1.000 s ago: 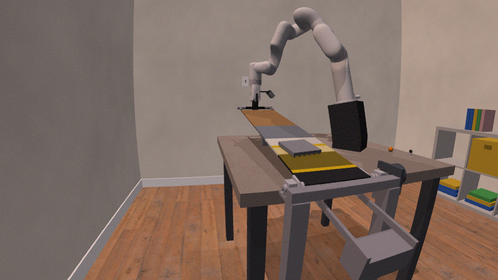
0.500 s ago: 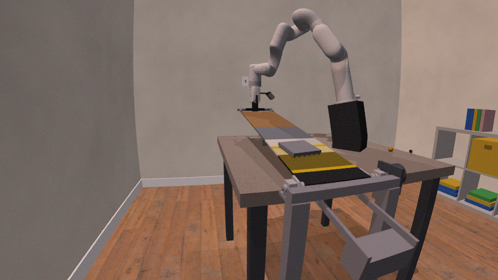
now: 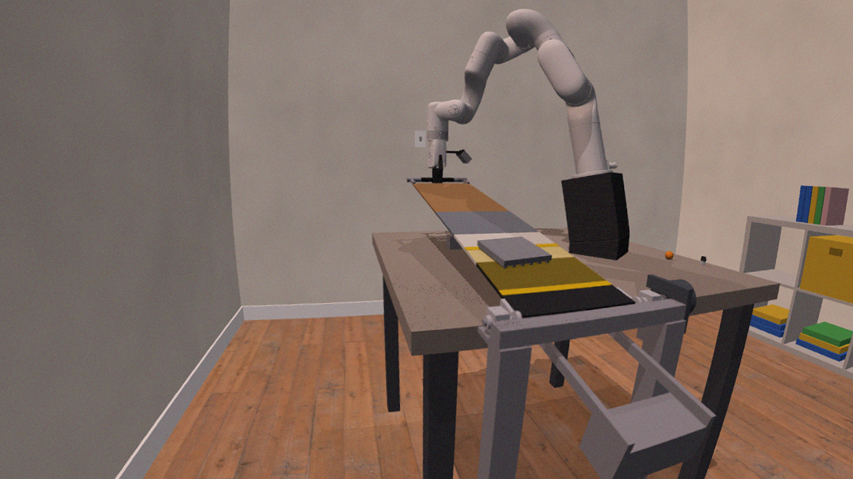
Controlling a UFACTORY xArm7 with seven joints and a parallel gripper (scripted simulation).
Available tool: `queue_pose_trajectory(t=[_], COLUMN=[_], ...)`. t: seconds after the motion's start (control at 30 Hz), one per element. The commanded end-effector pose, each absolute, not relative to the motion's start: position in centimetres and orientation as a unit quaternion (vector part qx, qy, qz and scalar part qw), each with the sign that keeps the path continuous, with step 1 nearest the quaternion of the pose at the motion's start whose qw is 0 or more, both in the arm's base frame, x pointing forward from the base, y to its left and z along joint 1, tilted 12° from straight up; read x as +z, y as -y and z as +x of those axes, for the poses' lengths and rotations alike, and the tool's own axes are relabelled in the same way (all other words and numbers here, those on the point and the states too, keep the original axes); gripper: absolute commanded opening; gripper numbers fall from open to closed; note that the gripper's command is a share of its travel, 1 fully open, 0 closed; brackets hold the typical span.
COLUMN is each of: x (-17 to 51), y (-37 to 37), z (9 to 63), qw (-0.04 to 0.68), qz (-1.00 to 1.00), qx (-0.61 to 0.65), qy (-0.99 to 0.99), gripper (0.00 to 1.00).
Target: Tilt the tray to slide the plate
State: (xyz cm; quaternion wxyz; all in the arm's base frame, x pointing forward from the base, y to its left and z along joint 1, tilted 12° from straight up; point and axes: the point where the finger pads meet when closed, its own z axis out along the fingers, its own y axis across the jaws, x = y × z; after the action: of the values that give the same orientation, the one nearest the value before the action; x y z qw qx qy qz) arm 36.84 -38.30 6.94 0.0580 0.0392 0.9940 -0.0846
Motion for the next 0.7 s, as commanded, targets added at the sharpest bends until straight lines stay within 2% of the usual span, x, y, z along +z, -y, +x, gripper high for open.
queue_pose_trajectory(t=[0.0, 0.67], x=[4.99, 5.28], y=[39.18, 39.08], z=[37.21, 37.18], qw=[0.056, 0.056], qz=[0.039, 0.039], qx=[-0.084, -0.084], qy=[-0.994, -0.994], gripper=[0.00, 0.00])
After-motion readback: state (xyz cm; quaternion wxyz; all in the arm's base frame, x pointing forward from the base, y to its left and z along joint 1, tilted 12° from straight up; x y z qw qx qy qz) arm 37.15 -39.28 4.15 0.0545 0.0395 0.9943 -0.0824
